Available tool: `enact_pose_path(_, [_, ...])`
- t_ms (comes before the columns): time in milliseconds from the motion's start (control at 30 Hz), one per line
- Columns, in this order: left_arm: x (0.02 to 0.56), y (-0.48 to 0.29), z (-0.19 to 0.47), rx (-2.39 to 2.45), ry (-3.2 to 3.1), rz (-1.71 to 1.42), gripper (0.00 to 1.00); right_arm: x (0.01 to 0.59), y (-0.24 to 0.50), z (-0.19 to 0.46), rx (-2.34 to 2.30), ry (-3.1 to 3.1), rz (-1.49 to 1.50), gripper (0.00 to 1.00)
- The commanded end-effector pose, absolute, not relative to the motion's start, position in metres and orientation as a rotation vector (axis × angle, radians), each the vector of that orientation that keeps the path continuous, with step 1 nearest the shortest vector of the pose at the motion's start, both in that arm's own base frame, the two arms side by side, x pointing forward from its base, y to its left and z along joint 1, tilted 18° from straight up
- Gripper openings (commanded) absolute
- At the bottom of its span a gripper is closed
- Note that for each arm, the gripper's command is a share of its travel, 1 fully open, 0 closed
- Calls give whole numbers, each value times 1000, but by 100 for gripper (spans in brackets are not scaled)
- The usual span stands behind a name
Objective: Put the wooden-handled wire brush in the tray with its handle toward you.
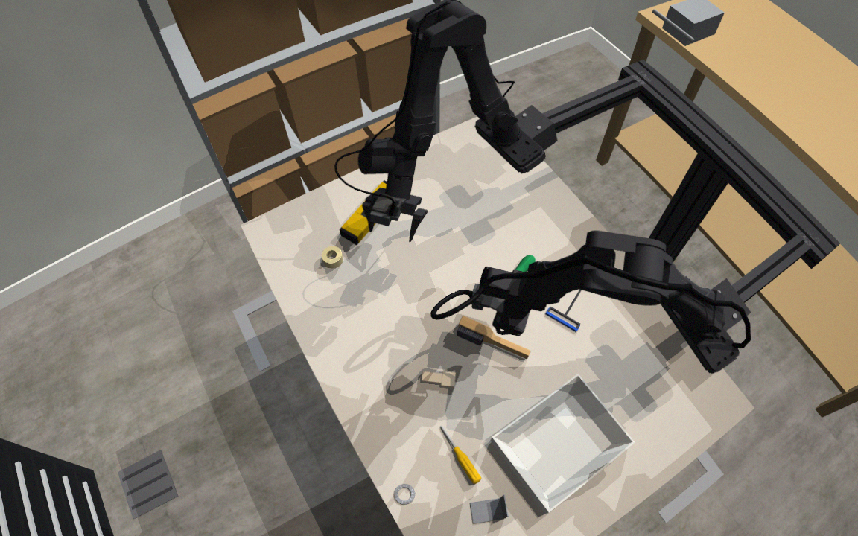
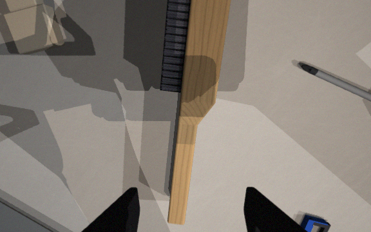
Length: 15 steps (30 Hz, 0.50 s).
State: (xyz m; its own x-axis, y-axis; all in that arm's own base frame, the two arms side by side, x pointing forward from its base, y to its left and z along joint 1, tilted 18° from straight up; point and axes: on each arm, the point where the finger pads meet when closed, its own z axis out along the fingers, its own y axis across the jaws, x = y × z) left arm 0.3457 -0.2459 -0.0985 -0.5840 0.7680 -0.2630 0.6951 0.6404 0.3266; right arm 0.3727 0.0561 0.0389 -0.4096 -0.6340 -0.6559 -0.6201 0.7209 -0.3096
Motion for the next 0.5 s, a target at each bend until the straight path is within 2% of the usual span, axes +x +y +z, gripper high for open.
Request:
enact_pose_path(0, [352, -248, -109, 1238, 2526, 305, 50, 348, 94, 48, -1285, 2120, 82, 100])
enact_pose_path(333, [366, -251, -139, 1354, 2585, 369, 50, 279, 157, 88, -1838, 1852, 257, 100])
enact_pose_path(467, [368, -253, -143, 1368, 2590, 375, 50, 267, 166, 97, -1913, 1790, 281, 100])
